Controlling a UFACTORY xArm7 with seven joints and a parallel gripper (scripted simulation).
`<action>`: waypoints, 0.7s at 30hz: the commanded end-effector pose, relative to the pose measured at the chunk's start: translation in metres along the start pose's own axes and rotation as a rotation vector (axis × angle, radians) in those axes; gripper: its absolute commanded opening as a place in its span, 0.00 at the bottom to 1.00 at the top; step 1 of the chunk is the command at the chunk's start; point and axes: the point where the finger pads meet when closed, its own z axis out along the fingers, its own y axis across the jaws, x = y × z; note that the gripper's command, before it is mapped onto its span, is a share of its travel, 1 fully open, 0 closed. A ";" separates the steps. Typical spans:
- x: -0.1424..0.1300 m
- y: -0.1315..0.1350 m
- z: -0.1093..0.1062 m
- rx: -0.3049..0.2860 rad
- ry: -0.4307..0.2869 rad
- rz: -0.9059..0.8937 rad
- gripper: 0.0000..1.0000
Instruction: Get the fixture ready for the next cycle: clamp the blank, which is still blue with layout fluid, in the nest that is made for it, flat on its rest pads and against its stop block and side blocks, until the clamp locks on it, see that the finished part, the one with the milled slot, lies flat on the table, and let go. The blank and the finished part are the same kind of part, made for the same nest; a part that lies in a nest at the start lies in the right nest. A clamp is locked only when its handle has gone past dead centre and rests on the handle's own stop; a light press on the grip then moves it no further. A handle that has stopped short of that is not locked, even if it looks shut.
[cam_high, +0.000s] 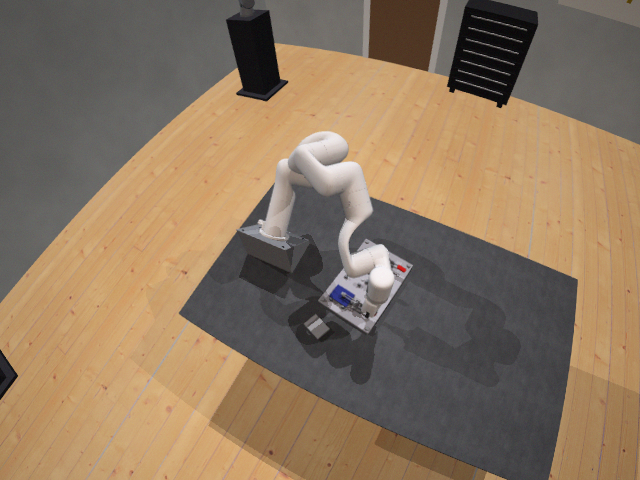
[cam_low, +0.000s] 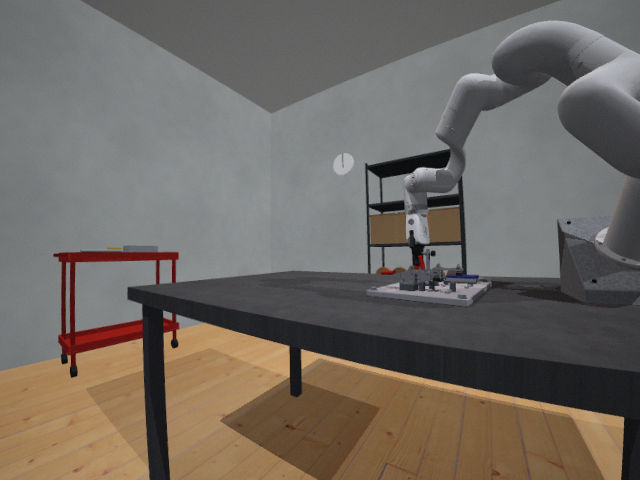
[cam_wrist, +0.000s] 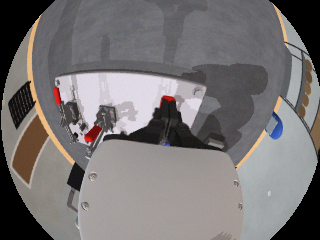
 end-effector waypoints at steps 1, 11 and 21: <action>0.001 0.001 -0.002 -0.002 0.004 0.000 0.00; 0.001 0.001 -0.001 -0.002 0.004 0.000 0.00; 0.001 0.001 0.000 -0.002 0.004 0.000 0.00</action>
